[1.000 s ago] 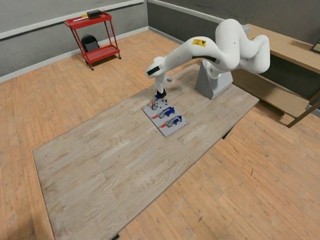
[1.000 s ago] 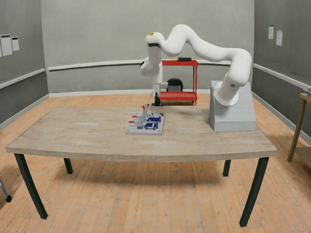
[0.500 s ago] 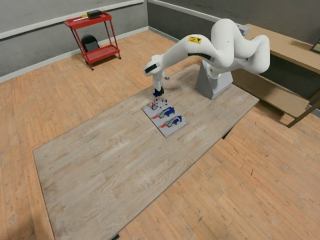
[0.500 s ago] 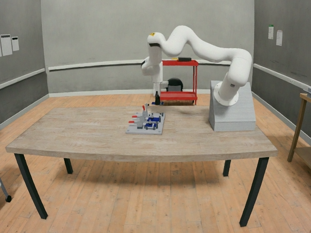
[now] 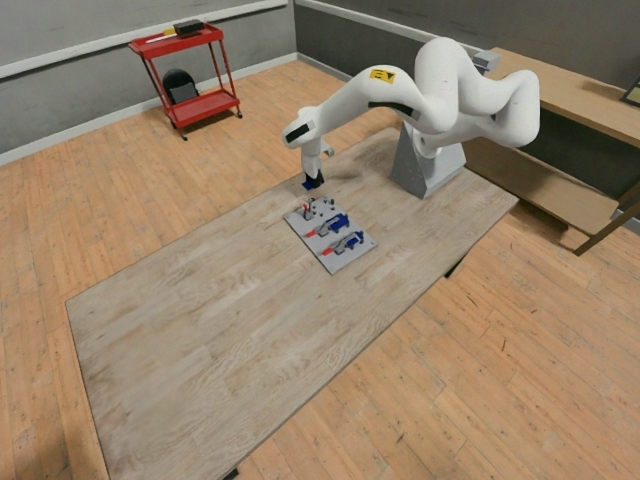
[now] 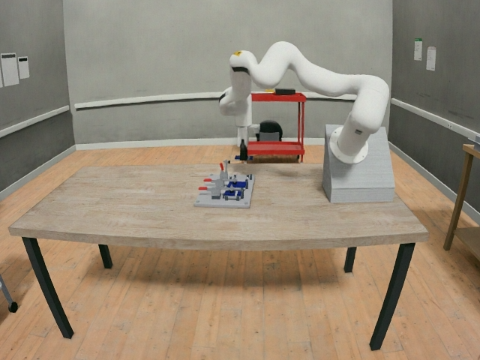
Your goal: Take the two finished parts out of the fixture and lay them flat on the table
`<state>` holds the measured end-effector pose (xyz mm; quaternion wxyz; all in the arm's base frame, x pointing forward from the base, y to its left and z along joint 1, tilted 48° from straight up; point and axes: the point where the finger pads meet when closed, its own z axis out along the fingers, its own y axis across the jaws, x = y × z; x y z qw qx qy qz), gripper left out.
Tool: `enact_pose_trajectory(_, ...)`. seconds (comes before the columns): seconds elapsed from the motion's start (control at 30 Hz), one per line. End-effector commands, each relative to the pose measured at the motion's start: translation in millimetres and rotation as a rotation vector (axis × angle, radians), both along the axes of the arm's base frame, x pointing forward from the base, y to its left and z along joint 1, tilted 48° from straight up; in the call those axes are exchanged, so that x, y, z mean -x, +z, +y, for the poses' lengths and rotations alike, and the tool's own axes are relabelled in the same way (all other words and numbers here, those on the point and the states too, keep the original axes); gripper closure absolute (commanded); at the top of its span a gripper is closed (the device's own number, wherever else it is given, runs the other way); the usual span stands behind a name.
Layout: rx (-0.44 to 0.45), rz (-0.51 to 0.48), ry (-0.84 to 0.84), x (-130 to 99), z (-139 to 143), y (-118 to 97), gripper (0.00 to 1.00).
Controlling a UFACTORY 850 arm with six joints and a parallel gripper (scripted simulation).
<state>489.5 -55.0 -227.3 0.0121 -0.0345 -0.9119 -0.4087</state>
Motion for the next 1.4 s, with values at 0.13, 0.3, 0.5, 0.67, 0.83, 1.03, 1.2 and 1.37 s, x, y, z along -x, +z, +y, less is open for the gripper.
enact_pose_trajectory(0.13,0.0,-0.001,0.0,-0.2,-9.2,-8.9,1.0)
enact_pose_trajectory(0.3,0.0,-0.001,0.0,0.3,-13.7,-13.9,1.0)
enact_pose_trajectory(0.5,0.0,-0.001,0.0,0.7,-17.4,-18.2,1.0)
enact_pose_trajectory(0.67,0.0,-0.001,0.0,0.8,-18.6,-19.5,1.0)
enact_pose_trajectory(0.83,0.0,-0.001,0.0,1.0,-19.8,-20.9,1.0)
enact_pose_trajectory(1.03,0.0,-0.001,0.0,1.0,-20.2,-21.3,1.0)
enact_pose_trajectory(1.2,0.0,-0.001,0.0,1.0,-20.2,-21.3,1.0)
enact_pose_trajectory(1.37,0.0,-0.001,0.0,1.0,-20.2,-21.4,1.0)
